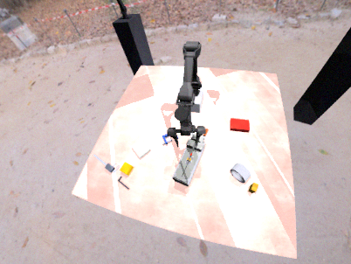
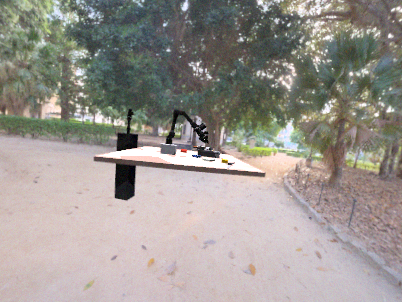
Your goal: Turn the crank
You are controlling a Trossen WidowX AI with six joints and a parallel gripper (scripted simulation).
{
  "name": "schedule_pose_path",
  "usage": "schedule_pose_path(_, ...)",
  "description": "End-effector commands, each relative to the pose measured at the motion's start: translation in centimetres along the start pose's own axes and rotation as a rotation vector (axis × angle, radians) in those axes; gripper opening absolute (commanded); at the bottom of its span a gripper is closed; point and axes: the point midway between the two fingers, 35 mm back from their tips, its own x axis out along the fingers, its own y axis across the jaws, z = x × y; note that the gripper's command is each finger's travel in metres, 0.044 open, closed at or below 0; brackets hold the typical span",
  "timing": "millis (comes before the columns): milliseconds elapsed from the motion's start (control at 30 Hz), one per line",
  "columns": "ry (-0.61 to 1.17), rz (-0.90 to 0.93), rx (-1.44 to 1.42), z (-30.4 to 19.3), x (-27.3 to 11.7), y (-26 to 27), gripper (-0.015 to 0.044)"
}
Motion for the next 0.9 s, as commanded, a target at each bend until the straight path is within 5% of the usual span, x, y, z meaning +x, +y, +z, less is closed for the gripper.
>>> schedule_pose_path(0,-0.027,-0.003,-0.005,2.4,-2.1,-0.1,0.0440)
schedule_pose_path(867,0.022,-0.230,0.295,-3.0,-8.0,9.9,0.0440)
